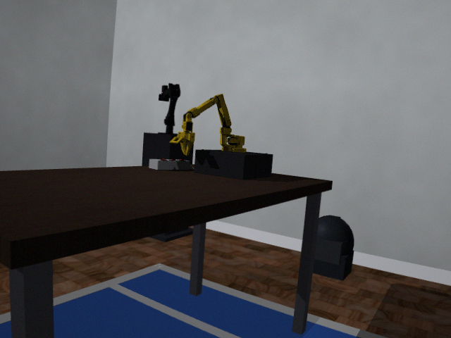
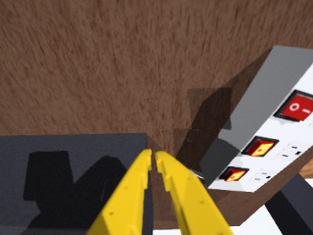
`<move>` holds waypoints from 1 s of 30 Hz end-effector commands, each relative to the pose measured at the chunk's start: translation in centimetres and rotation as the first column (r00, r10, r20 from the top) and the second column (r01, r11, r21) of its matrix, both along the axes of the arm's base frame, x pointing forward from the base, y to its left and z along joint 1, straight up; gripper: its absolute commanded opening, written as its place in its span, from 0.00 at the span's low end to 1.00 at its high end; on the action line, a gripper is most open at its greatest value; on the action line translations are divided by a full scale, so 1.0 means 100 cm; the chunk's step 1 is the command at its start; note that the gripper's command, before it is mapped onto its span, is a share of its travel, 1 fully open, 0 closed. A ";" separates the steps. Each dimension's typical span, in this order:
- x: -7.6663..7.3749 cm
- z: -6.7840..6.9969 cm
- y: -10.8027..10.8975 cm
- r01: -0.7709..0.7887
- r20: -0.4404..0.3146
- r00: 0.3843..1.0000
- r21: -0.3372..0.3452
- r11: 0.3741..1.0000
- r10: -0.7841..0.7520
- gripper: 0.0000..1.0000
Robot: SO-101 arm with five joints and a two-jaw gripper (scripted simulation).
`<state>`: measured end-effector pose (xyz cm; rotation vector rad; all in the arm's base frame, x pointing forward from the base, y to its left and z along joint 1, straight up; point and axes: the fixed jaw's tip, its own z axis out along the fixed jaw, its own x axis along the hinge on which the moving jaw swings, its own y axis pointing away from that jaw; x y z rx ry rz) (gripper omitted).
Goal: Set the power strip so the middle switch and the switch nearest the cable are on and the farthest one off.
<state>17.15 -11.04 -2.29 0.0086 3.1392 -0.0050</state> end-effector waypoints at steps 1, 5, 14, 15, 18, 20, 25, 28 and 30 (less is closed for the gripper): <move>0.003 0.003 0.012 -0.224 0.000 0.975 0.000 0.975 0.224 0.00; 0.006 0.005 0.021 -0.431 0.000 0.902 0.000 0.902 0.431 0.00; 0.010 0.007 0.038 -0.745 -0.001 0.667 -0.001 0.667 0.745 0.00; 0.010 0.008 0.041 -0.782 -0.001 0.624 -0.001 0.624 0.782 0.00; 0.012 0.009 0.048 -0.877 -0.002 0.481 -0.001 0.481 0.877 0.00; 0.013 0.009 0.052 -0.926 -0.002 0.377 -0.002 0.377 0.926 0.00; 0.014 0.011 0.060 -0.977 -0.003 0.213 -0.002 0.213 0.977 0.00; 0.015 0.012 0.067 -0.999 -0.003 0.043 -0.002 0.043 0.999 0.00; 0.016 0.012 0.071 -0.997 -0.004 -0.072 -0.002 -0.072 0.997 0.00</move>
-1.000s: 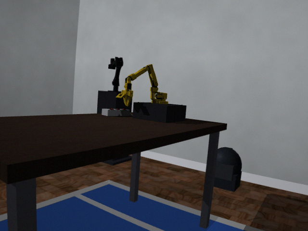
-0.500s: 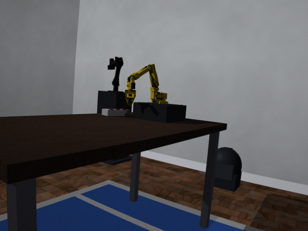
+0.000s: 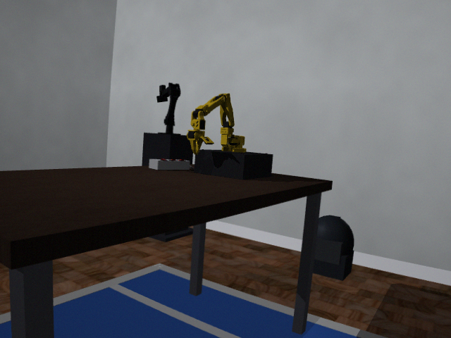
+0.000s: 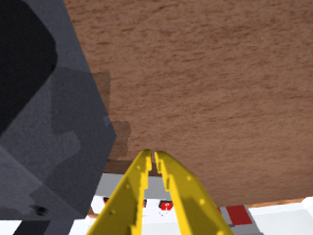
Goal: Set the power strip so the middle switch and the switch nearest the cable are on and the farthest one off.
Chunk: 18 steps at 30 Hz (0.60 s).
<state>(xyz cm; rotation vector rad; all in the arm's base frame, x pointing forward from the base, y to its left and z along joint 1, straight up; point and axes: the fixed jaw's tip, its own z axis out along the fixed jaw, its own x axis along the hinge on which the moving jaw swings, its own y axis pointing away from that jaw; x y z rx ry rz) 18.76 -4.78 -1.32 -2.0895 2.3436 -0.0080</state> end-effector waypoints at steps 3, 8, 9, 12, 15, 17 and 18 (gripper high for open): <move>0.000 0.004 0.016 -0.344 0.000 0.939 0.000 0.939 0.344 0.00; 0.001 0.005 0.027 -0.592 -0.001 0.806 -0.001 0.806 0.592 0.00; 0.001 0.006 0.030 -0.636 -0.001 0.772 -0.001 0.772 0.636 0.00; 0.001 0.006 0.032 -0.678 -0.001 0.735 -0.001 0.735 0.678 0.00; 0.002 0.007 0.039 -0.789 -0.001 0.614 -0.002 0.614 0.789 0.00; 0.002 0.008 0.044 -0.851 -0.002 0.525 -0.002 0.525 0.851 0.00; 0.002 0.008 0.046 -0.878 -0.002 0.478 -0.002 0.478 0.878 0.00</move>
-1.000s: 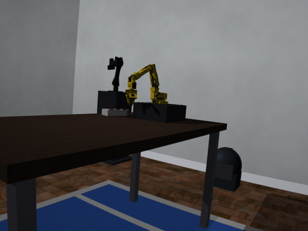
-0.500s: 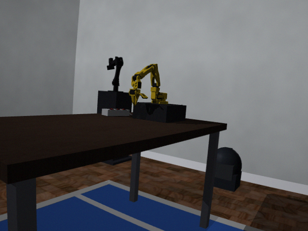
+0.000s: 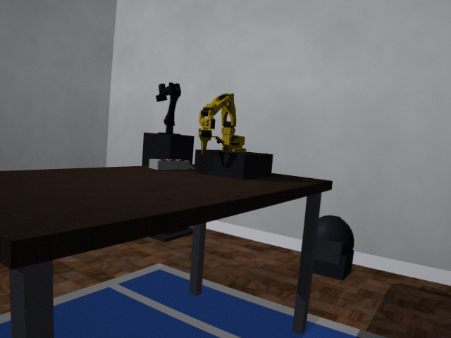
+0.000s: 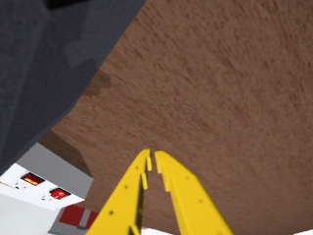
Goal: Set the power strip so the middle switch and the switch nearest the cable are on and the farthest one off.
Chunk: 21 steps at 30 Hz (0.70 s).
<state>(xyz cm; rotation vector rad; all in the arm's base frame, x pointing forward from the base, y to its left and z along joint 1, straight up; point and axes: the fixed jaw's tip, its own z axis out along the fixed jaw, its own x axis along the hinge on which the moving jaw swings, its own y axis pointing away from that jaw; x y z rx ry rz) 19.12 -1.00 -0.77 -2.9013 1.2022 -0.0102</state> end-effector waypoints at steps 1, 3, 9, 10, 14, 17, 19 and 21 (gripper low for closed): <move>-0.002 0.003 0.011 -0.224 -0.001 0.975 0.000 0.975 0.224 0.00; -0.002 0.003 0.015 -0.326 -0.001 0.945 0.000 0.945 0.326 0.00; -0.003 0.005 0.027 -0.556 -0.001 0.831 -0.001 0.831 0.556 0.00; -0.003 0.005 0.027 -0.556 -0.001 0.831 -0.001 0.831 0.556 0.00; -0.004 0.006 0.035 -0.709 -0.001 0.705 -0.002 0.705 0.709 0.00; -0.004 0.007 0.042 -0.802 -0.002 0.597 -0.003 0.597 0.802 0.00; -0.005 0.007 0.046 -0.854 -0.002 0.520 -0.003 0.520 0.854 0.00; -0.006 0.007 0.050 -0.898 -0.002 0.440 -0.003 0.440 0.898 0.00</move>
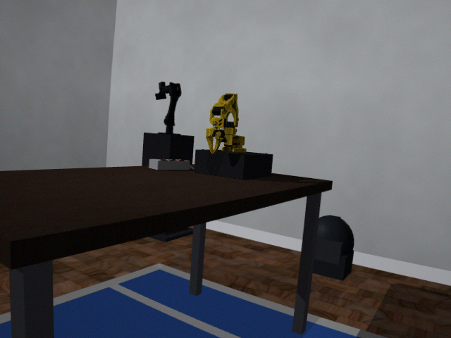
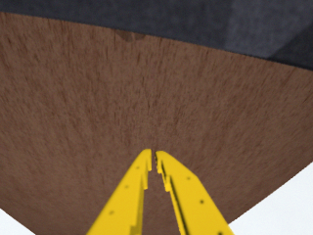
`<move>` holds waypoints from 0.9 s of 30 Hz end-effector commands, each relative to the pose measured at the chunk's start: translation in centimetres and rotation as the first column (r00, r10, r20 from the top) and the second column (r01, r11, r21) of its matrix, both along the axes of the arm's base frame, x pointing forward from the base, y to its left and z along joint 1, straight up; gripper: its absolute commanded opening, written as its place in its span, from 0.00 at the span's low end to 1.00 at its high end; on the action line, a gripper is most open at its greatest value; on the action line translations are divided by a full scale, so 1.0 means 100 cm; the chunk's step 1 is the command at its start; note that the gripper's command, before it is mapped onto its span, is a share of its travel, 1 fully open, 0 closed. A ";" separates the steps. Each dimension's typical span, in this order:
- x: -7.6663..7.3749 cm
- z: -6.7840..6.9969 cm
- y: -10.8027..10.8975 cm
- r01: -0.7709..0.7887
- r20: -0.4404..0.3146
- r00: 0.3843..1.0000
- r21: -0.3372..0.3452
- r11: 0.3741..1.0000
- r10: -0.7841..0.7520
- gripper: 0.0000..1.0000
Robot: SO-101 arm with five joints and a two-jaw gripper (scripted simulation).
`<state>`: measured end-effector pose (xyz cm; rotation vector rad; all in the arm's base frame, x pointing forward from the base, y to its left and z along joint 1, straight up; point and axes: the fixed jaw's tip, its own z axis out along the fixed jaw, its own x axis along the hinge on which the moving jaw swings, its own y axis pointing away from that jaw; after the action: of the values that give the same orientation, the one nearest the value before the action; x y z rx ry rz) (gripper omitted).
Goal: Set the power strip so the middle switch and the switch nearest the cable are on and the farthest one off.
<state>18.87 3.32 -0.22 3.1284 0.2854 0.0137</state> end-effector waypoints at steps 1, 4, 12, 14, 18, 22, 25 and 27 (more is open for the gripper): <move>-0.004 0.002 0.009 -0.191 -0.002 0.982 0.000 0.982 0.191 0.00; -0.005 0.003 0.015 -0.316 -0.002 0.949 -0.001 0.949 0.316 0.00; -0.009 0.004 0.027 -0.535 -0.002 0.845 -0.002 0.845 0.535 0.00; -0.010 0.004 0.030 -0.598 -0.002 0.802 -0.002 0.802 0.598 0.00; -0.013 0.005 0.037 -0.706 -0.002 0.708 -0.003 0.708 0.706 0.00; -0.015 0.006 0.041 -0.773 -0.002 0.634 -0.004 0.634 0.773 0.00; -0.016 0.006 0.044 -0.812 -0.002 0.584 -0.004 0.584 0.812 0.00; -0.017 0.006 0.047 -0.845 -0.002 0.534 -0.004 0.534 0.845 0.00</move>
<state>17.61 7.58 0.29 2.6788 1.6363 0.0198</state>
